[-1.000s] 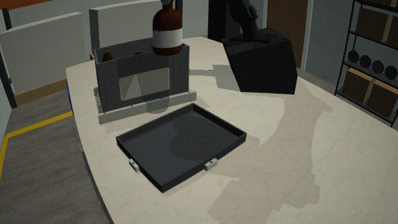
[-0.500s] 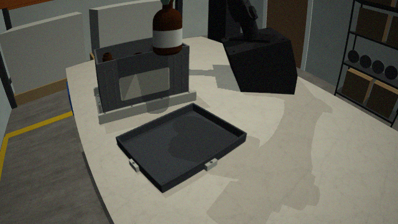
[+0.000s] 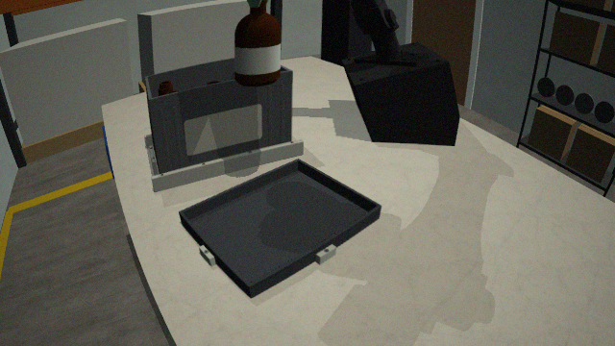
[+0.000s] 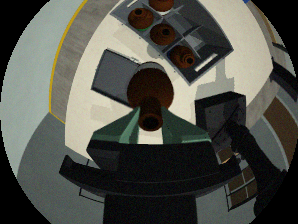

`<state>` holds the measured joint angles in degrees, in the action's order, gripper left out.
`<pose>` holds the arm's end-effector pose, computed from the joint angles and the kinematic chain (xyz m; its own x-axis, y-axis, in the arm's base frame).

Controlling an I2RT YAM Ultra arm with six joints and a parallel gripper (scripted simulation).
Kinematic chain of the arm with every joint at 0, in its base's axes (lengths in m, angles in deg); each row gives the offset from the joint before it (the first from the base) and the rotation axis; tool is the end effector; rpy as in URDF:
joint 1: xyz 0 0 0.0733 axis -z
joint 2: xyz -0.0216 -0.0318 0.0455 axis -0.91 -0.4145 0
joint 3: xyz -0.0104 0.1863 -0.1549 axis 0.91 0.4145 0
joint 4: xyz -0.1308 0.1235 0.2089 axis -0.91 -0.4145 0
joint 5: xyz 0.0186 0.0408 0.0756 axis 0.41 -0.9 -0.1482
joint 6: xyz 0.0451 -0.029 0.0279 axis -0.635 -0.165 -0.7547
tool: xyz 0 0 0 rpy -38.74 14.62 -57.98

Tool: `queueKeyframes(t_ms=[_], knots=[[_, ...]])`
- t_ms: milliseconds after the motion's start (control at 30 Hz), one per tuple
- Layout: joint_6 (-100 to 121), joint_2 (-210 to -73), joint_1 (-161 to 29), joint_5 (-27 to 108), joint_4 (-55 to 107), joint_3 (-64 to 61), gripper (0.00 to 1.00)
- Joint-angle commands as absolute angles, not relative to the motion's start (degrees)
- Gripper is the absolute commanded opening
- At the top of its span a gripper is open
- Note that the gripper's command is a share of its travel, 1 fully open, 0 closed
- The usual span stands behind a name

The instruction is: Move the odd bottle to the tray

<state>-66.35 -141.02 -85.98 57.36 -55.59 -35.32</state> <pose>0.3076 0.1017 0.3409 -0.5013 0.8025 -0.3237 0.8250 0.5561 0.1010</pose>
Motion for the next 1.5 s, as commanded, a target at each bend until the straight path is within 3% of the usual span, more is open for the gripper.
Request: queueKeyframes(t_ms=[0,1467], knots=[[-66.85,-140.70,-87.23,58.25,-55.69,-38.26,0.00],[-70.50,-147.51,-90.35,58.65,-45.58,-33.29,0.00]])
